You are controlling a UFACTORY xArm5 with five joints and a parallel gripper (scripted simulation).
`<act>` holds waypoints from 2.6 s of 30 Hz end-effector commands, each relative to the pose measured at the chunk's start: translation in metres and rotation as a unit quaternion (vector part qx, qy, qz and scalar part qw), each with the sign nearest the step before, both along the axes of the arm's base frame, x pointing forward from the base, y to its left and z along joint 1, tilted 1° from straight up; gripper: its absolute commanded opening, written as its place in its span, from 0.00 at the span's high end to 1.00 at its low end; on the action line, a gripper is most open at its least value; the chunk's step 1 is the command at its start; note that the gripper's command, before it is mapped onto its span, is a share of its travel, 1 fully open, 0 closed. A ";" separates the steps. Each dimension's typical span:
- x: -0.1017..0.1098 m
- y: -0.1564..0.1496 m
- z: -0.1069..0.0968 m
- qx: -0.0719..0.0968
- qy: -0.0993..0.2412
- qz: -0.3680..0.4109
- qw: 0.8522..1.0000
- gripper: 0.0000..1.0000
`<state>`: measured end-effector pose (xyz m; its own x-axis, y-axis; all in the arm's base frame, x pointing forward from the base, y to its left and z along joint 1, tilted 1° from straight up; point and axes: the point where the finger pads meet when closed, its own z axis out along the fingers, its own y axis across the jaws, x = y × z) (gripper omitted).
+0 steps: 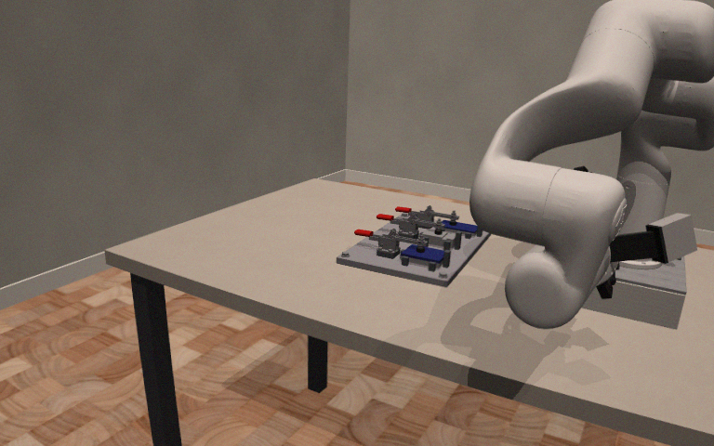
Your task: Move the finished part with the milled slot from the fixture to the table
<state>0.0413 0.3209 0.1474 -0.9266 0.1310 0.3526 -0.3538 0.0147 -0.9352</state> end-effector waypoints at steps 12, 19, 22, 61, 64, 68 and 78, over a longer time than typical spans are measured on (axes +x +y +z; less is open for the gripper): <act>0.000 0.001 0.001 0.002 0.000 0.000 1.000 0.00; 0.000 0.001 0.001 0.002 0.000 0.000 1.000 0.00; 0.002 0.000 0.001 0.004 -0.005 -0.003 1.000 0.00; 0.183 -0.056 0.019 0.122 -0.447 -0.351 0.814 0.00; 0.197 -0.065 0.021 0.118 -0.479 -0.381 0.782 0.00; 0.206 -0.071 0.023 0.114 -0.500 -0.400 0.760 0.00; 0.253 -0.109 0.034 0.079 -0.601 -0.502 0.617 0.00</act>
<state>0.2792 0.2237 0.1771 -0.1397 0.8932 -0.4275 0.8314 -0.1287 -0.5405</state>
